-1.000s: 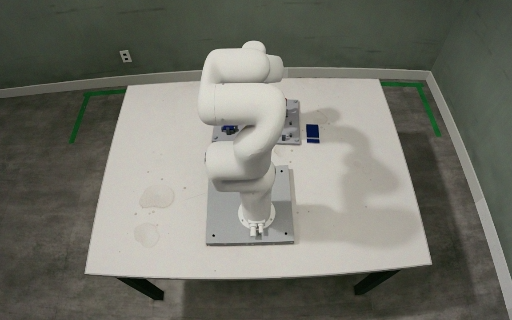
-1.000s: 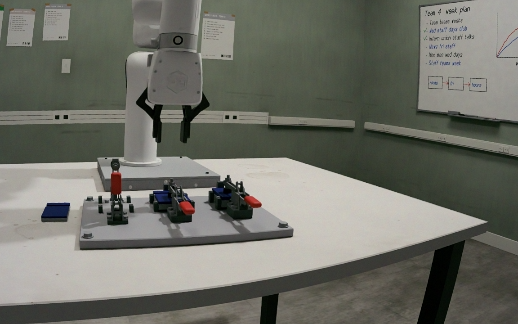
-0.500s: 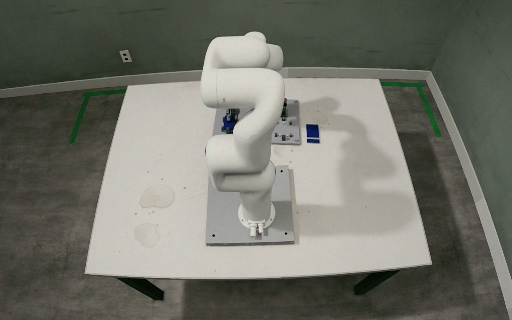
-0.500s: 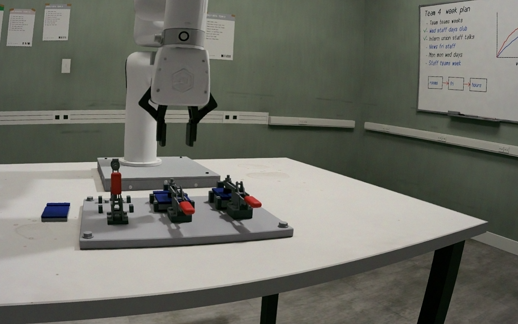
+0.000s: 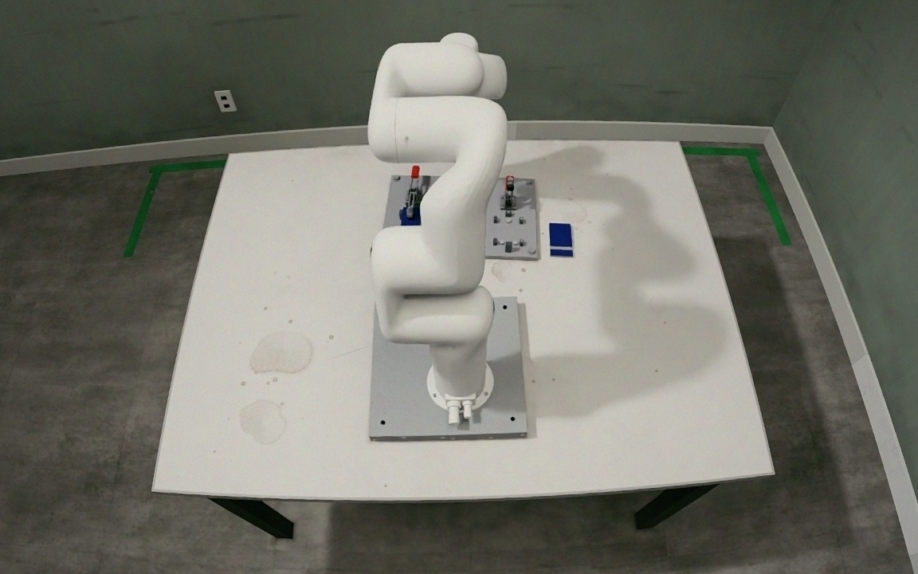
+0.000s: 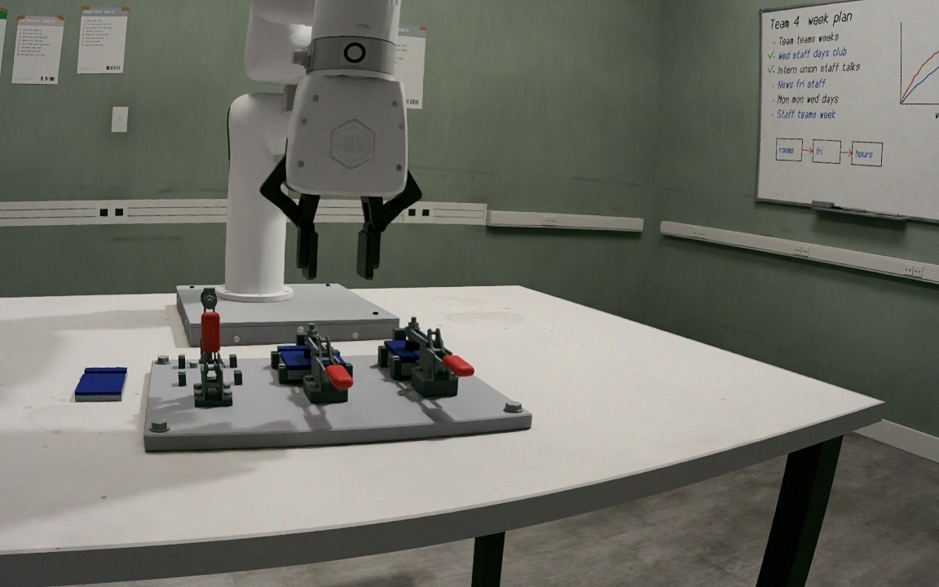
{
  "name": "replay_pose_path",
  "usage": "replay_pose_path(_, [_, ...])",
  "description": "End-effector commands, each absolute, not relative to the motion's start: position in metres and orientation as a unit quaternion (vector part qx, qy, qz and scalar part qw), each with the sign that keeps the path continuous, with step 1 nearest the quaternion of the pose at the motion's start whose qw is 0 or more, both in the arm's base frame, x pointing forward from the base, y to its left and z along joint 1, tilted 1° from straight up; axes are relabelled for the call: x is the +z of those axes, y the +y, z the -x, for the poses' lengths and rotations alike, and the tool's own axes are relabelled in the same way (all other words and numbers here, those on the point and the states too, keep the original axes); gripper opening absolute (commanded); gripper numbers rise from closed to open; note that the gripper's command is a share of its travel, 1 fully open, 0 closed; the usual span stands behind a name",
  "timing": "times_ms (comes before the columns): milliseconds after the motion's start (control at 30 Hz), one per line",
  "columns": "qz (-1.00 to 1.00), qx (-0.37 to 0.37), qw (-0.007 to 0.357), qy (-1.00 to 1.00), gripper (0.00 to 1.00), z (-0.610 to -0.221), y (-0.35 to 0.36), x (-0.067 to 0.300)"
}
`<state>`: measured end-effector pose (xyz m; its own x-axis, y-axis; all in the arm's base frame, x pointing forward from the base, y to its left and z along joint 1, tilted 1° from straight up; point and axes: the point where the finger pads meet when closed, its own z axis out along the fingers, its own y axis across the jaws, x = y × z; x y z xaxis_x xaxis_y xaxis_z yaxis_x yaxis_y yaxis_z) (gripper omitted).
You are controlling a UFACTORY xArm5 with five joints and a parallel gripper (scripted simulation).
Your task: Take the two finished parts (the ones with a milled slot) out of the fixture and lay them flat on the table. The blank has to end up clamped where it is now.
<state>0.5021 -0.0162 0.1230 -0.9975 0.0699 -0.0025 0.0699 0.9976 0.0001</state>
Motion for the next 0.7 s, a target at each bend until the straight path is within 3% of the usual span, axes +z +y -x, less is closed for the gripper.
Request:
replay_pose_path(0, [-0.035, 0.0, 0.001, 0.999, 0.48, -0.515, -0.017, 0.124])
replay_pose_path(367, [-0.035, 0.0, 0.001, 0.999, 0.48, -0.516, -0.017, 0.122])
replay_pose_path(667, [-0.035, 0.0, 0.001, 0.999, 0.48, -0.516, -0.017, 0.1])
